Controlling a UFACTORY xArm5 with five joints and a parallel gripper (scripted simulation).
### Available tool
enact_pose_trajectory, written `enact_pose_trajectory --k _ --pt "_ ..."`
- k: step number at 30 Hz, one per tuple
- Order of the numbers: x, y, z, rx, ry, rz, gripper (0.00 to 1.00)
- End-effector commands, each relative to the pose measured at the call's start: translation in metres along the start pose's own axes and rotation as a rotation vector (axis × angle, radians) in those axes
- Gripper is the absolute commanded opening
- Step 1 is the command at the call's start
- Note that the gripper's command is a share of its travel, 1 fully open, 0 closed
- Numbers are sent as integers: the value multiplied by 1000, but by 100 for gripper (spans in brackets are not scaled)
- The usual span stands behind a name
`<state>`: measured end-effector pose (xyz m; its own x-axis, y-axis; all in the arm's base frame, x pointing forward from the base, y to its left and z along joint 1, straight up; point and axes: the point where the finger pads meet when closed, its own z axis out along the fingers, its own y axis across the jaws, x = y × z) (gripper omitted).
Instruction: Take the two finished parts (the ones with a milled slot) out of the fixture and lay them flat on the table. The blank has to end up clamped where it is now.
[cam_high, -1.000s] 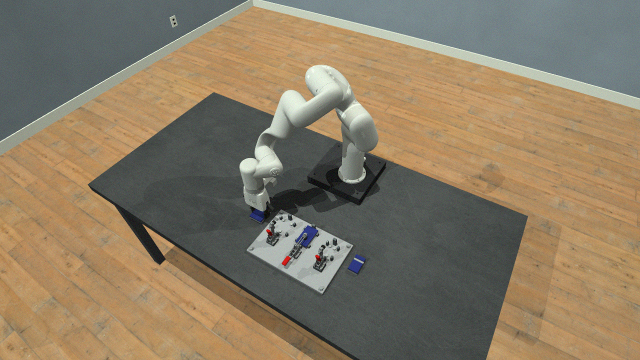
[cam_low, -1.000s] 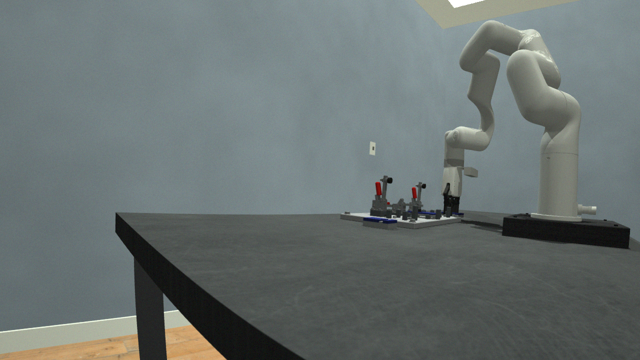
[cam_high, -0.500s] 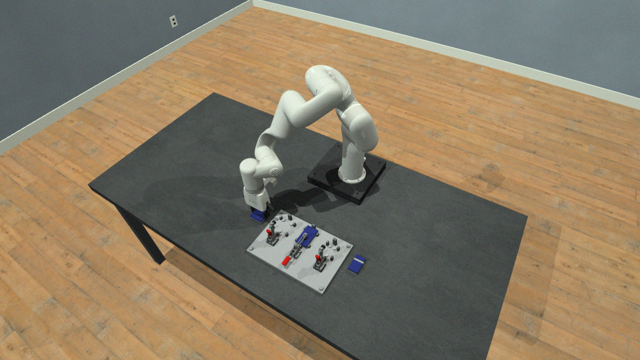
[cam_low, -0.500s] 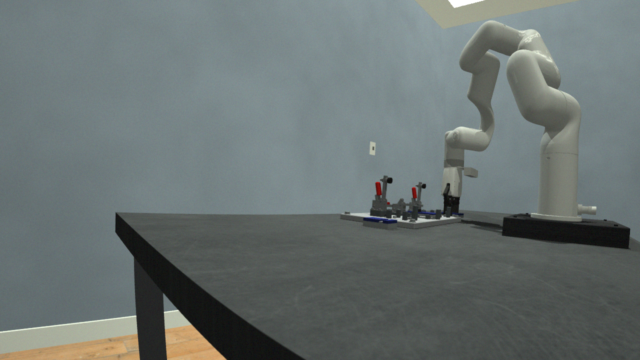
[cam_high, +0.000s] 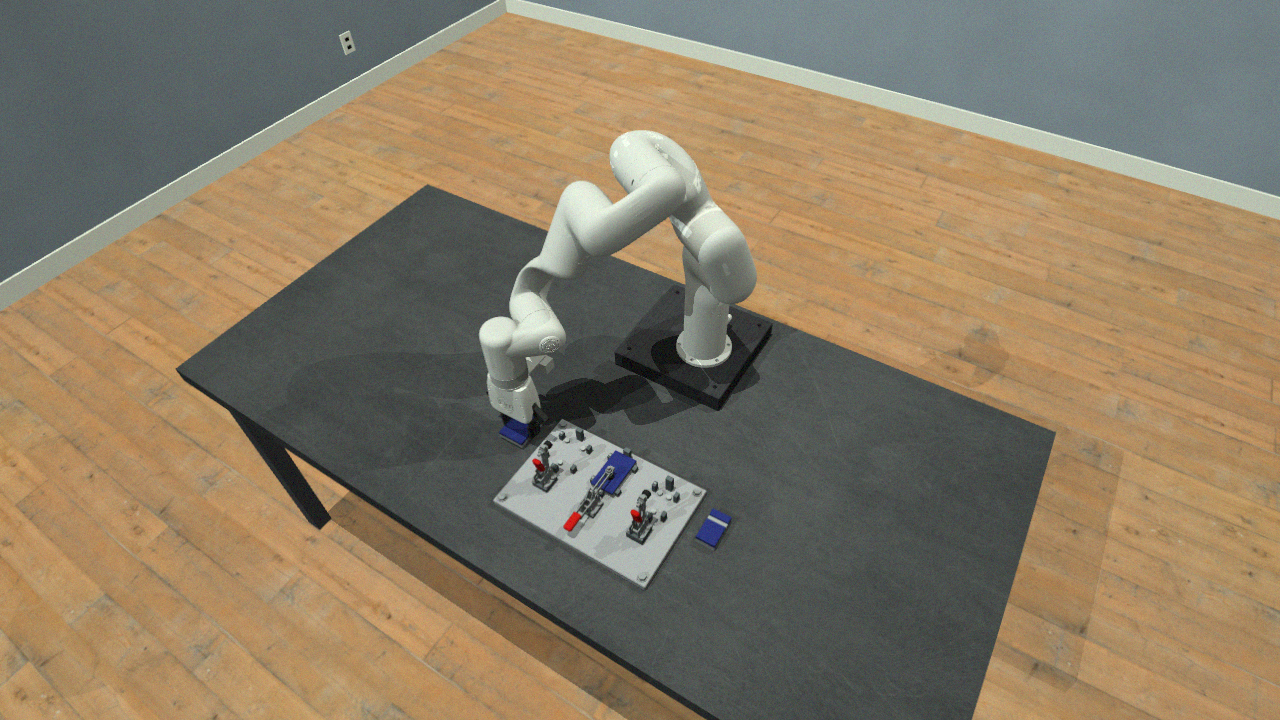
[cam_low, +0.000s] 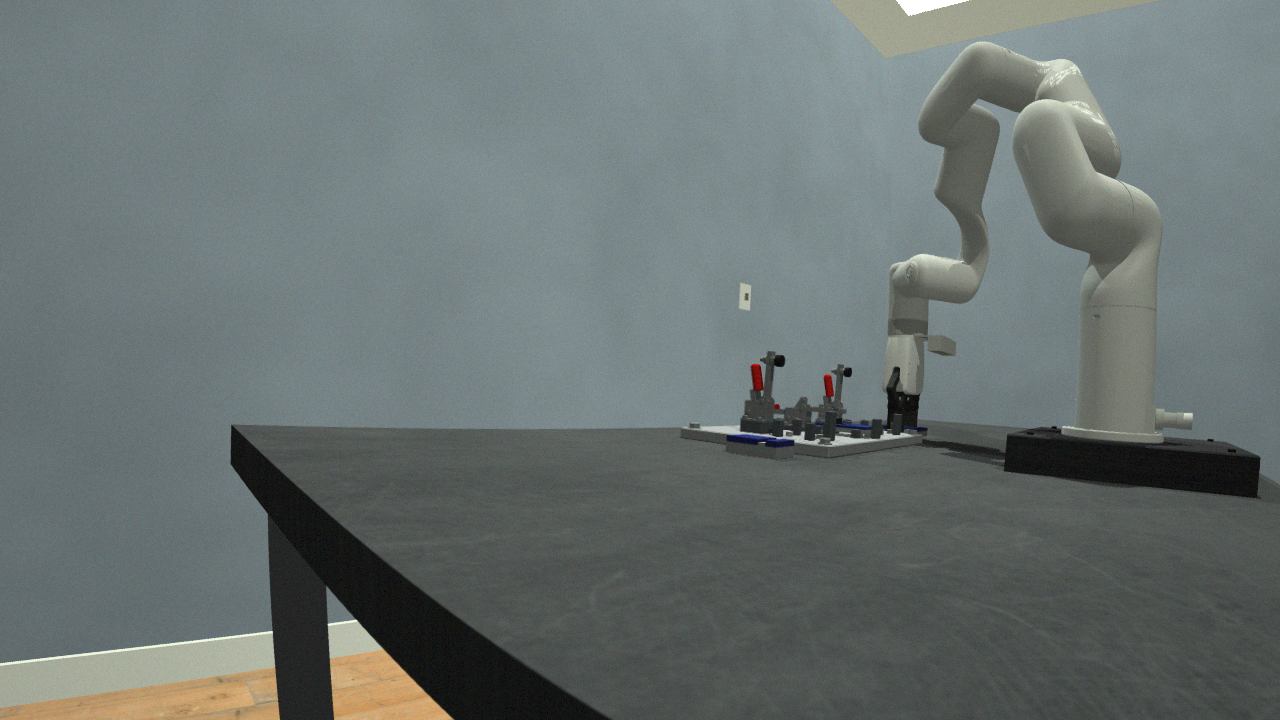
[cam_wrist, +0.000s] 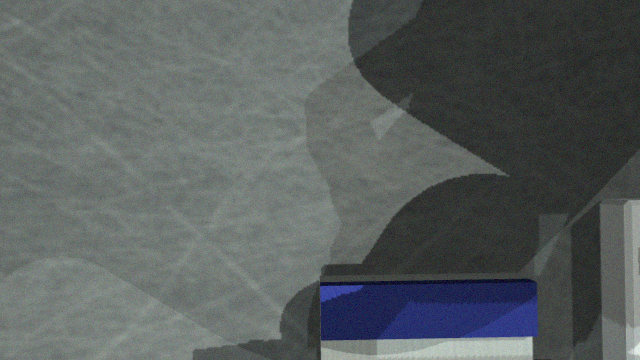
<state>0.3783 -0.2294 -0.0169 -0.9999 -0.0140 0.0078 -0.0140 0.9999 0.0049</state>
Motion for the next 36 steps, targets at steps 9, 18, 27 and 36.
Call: enact_pose_trajectory --k 9,18,27,36 --pt "-1 -1 3 2 -3 0 0" --pt "-1 -1 5 2 -3 0 0" --pt "-1 -1 5 2 -3 0 0" --pt "-1 -1 5 2 -3 0 0"
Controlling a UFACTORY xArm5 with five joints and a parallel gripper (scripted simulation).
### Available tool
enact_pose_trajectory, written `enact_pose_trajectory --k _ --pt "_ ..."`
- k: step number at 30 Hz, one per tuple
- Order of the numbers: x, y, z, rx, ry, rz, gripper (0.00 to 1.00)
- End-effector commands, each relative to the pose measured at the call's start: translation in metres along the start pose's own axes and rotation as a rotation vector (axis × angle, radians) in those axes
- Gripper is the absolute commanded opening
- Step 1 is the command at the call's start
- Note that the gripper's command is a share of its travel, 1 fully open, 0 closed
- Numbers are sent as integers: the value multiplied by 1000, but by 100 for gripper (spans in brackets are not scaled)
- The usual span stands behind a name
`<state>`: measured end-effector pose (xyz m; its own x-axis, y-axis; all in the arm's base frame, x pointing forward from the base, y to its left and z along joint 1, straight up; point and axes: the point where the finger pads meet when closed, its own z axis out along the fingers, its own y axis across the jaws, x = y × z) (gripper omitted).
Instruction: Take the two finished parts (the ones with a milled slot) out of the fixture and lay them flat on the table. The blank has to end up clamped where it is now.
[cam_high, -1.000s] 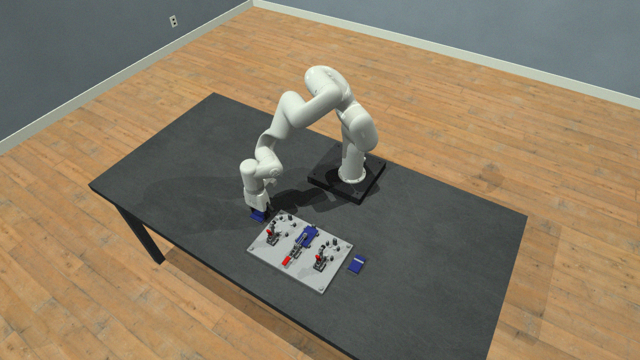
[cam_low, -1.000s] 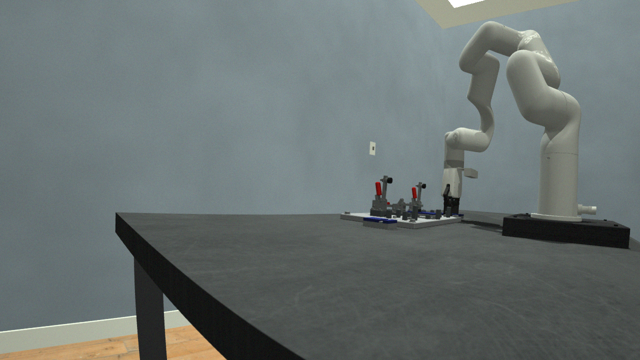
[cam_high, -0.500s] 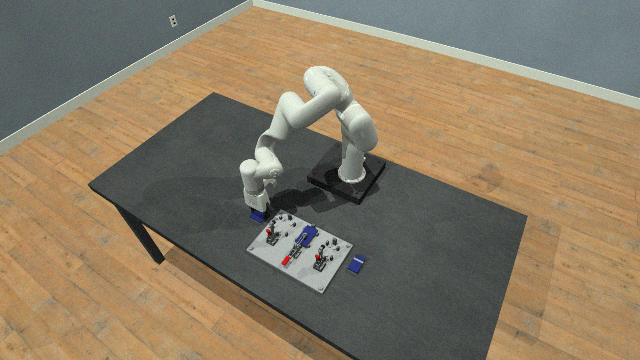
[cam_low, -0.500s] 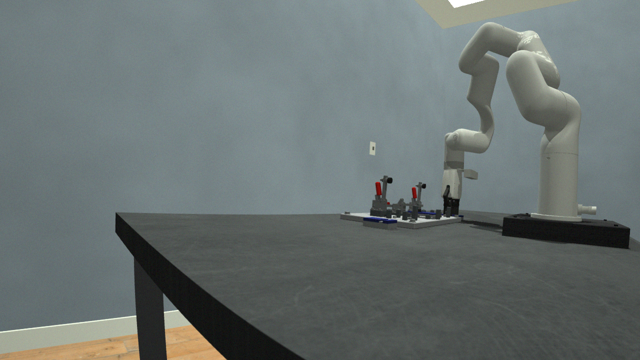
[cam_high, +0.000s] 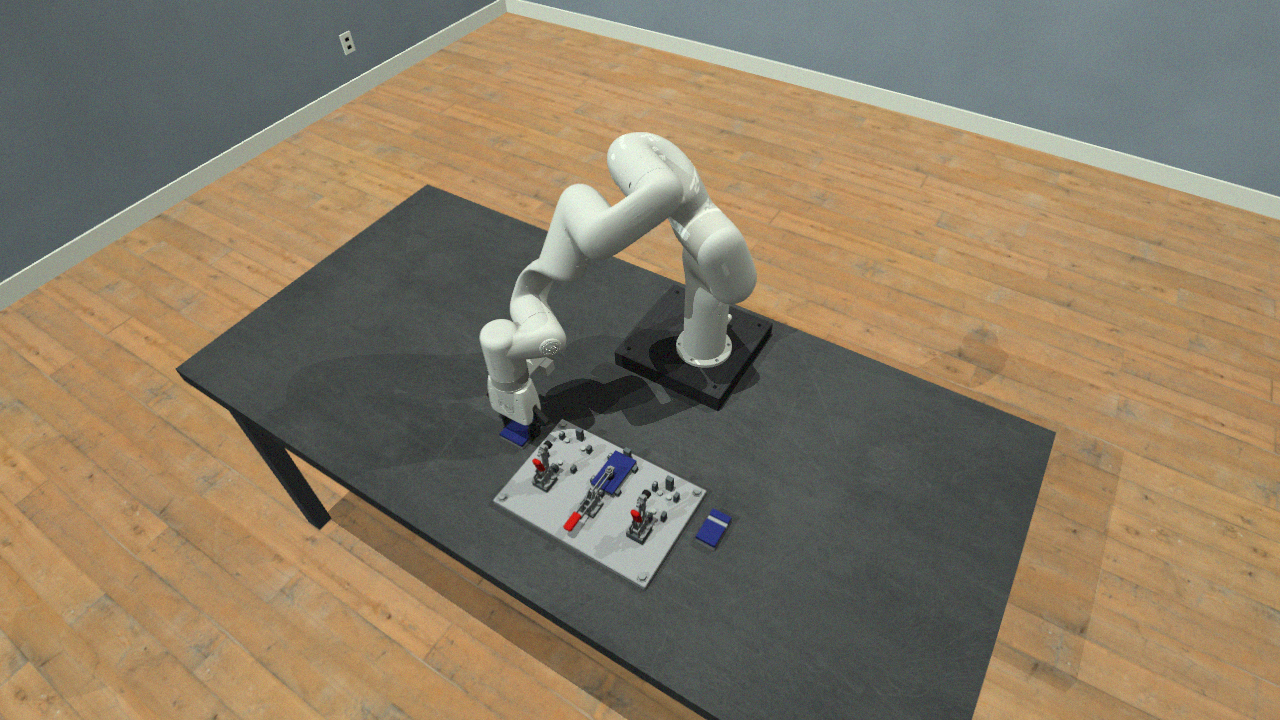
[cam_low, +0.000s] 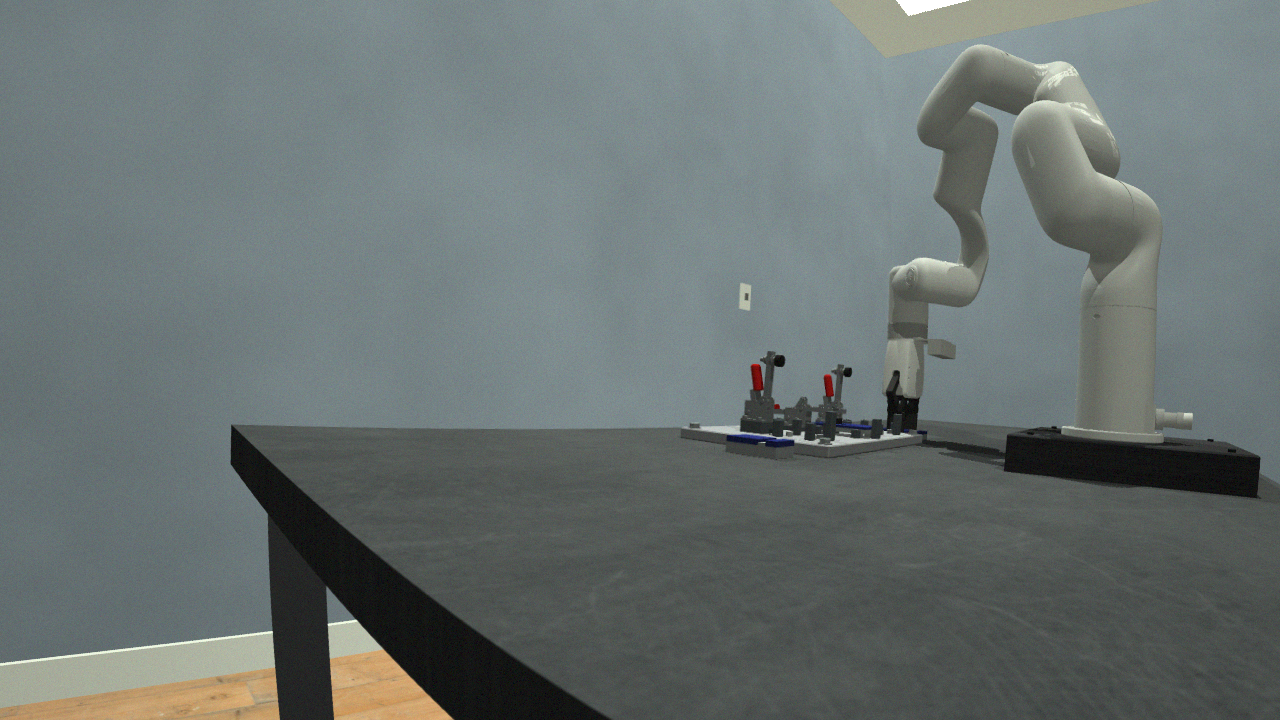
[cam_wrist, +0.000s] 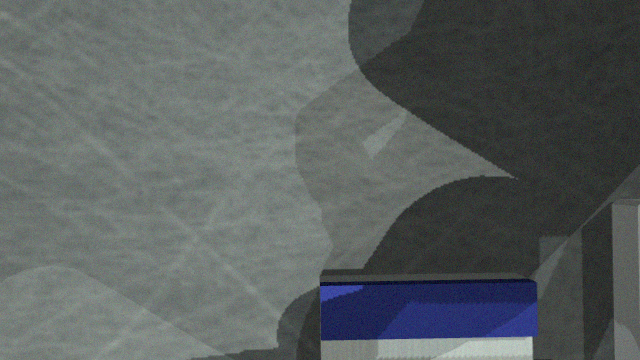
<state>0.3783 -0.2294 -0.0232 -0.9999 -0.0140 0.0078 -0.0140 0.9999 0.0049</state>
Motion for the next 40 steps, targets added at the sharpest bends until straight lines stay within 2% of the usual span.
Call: enact_pose_trajectory --k 1,2,3,40 --pt "-1 -1 -1 2 -3 0 0" --pt "-1 -1 -1 2 -3 0 0" --pt "-1 -1 -1 2 -3 0 95" --pt "-1 -1 -1 2 -3 0 95"
